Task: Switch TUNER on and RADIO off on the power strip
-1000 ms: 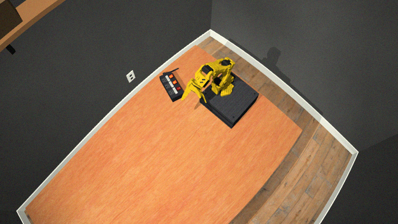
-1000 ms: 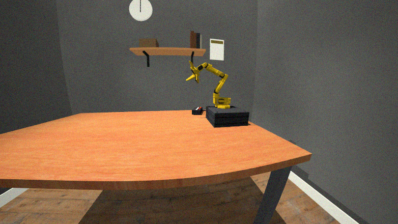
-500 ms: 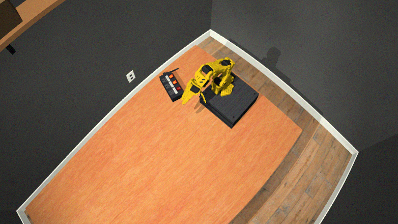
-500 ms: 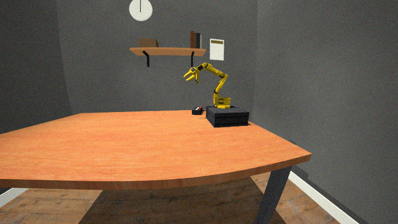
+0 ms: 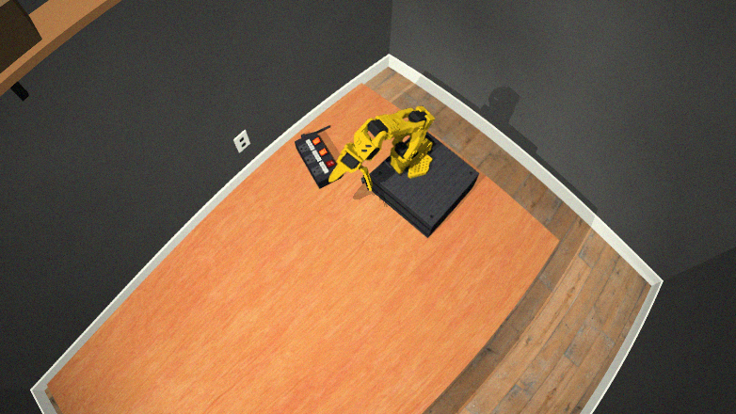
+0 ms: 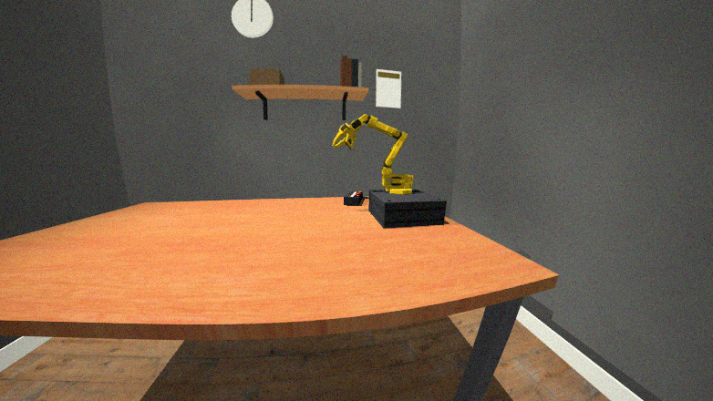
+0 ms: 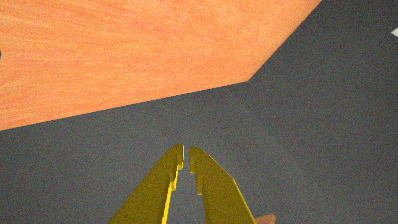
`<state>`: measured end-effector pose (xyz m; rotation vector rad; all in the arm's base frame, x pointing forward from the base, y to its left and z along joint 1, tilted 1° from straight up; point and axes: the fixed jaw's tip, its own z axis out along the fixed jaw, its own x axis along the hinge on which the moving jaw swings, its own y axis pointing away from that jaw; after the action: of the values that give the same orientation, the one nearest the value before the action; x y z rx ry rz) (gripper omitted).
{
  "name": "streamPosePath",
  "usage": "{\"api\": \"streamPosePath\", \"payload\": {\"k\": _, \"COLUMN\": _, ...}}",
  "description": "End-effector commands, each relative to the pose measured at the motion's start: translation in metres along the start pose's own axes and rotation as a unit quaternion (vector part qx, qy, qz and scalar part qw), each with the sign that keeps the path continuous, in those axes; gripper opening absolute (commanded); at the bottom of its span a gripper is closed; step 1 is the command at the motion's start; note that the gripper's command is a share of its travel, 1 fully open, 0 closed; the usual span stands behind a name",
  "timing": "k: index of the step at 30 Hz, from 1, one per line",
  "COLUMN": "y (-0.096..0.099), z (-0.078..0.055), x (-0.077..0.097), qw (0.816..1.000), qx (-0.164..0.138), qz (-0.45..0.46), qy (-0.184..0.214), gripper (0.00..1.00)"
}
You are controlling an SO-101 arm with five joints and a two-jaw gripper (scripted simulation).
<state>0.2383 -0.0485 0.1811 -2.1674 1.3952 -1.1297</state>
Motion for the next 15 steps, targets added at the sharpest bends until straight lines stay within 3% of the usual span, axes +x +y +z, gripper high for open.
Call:
{"api": "streamPosePath", "payload": {"k": 1, "y": 0.013, "z": 0.008, "x": 0.006, "qw": 0.997, "qx": -0.024, "qz": 0.071, "qy": 0.009, "gripper": 0.00}}
{"api": "streamPosePath", "payload": {"k": 8, "y": 0.029, "z": 0.015, "x": 0.015, "qw": 0.983, "qx": -0.051, "qz": 0.173, "qy": 0.027, "gripper": 0.00}}
{"api": "streamPosePath", "payload": {"k": 15, "y": 0.058, "z": 0.023, "x": 0.029, "qw": 0.936, "qx": -0.087, "qz": 0.336, "qy": 0.064, "gripper": 0.00}}
